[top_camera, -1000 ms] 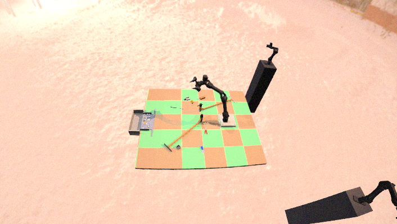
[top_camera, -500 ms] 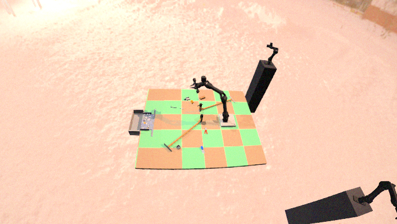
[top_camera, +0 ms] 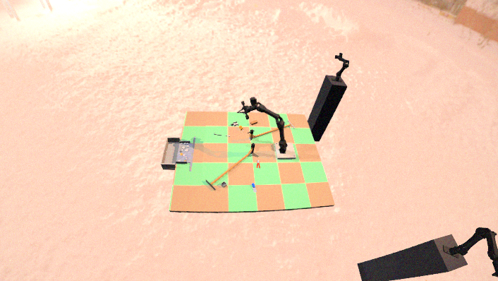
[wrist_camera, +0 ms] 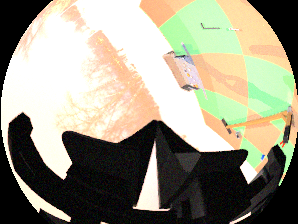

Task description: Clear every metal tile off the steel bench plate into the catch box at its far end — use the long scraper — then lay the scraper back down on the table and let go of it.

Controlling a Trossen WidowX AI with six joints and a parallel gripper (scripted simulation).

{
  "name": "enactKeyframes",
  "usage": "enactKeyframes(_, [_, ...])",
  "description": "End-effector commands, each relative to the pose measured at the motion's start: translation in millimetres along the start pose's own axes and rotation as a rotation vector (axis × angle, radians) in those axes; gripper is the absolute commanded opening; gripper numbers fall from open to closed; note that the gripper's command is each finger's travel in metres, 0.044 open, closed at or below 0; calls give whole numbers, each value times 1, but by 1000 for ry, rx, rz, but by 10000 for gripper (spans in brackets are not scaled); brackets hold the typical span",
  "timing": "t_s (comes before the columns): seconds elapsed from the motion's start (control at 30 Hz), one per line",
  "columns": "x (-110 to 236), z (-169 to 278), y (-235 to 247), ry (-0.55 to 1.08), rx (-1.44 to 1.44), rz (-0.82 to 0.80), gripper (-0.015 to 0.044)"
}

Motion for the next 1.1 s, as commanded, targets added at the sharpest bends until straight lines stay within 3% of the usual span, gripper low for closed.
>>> enactKeyframes(0.0, [-4, -3, -8, -47, 77, 29, 0])
enactKeyframes(1.07, [-16, -19, -67, -249, 657, 419, 0])
Point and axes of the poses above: the point midway between the two fingers, 35 mm back from their tips, its own x axis back along the fingers, its own y axis across the jaws, z = x × y, the point moved 8 cm from there along x, back along the fingers
